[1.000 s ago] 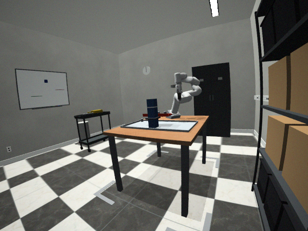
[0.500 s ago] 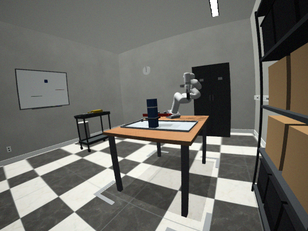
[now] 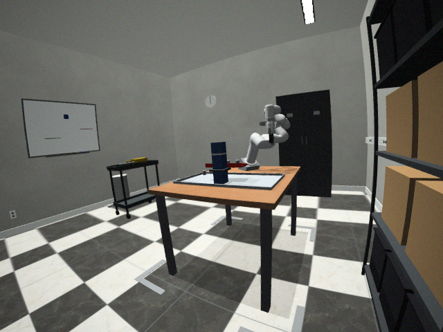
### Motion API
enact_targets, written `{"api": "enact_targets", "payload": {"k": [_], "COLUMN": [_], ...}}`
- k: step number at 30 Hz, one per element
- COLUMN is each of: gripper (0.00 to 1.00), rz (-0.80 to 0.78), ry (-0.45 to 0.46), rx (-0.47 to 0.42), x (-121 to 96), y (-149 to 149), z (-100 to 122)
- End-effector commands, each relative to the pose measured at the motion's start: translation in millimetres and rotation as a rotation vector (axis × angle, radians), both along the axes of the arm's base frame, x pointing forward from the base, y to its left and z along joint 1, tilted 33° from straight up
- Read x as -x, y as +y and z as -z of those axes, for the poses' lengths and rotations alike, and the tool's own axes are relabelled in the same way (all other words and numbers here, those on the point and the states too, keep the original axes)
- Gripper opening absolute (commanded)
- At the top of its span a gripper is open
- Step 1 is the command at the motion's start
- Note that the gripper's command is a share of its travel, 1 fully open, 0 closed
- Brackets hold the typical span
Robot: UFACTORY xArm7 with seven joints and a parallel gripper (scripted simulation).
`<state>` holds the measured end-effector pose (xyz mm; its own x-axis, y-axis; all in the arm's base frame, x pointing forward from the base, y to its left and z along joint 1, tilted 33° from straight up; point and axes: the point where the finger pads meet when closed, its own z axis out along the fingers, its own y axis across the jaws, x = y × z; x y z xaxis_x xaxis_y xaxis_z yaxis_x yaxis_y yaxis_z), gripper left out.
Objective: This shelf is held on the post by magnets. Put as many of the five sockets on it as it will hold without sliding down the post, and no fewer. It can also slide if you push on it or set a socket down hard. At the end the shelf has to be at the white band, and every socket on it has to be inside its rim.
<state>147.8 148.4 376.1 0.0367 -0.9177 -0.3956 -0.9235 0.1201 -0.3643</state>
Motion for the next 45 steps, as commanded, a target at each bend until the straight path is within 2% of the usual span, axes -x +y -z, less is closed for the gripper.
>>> {"api": "enact_targets", "payload": {"k": [1, 15, 30, 32, 45], "gripper": [0.00, 0.00, 0.00, 0.00, 0.00], "rz": [0.000, 0.000, 0.000, 0.000, 0.000], "ry": [-0.002, -0.002, -0.002, -0.002, -0.002], "rx": [-0.001, -0.001, -0.001, -0.001, -0.001], "x": [-2.2, -24.7, -71.6, -71.6, -109.2], "y": [1.1, 11.5, 33.1, 33.1, 50.5], "z": [1.4, 23.2, 68.7, 68.7, 105.2]}}
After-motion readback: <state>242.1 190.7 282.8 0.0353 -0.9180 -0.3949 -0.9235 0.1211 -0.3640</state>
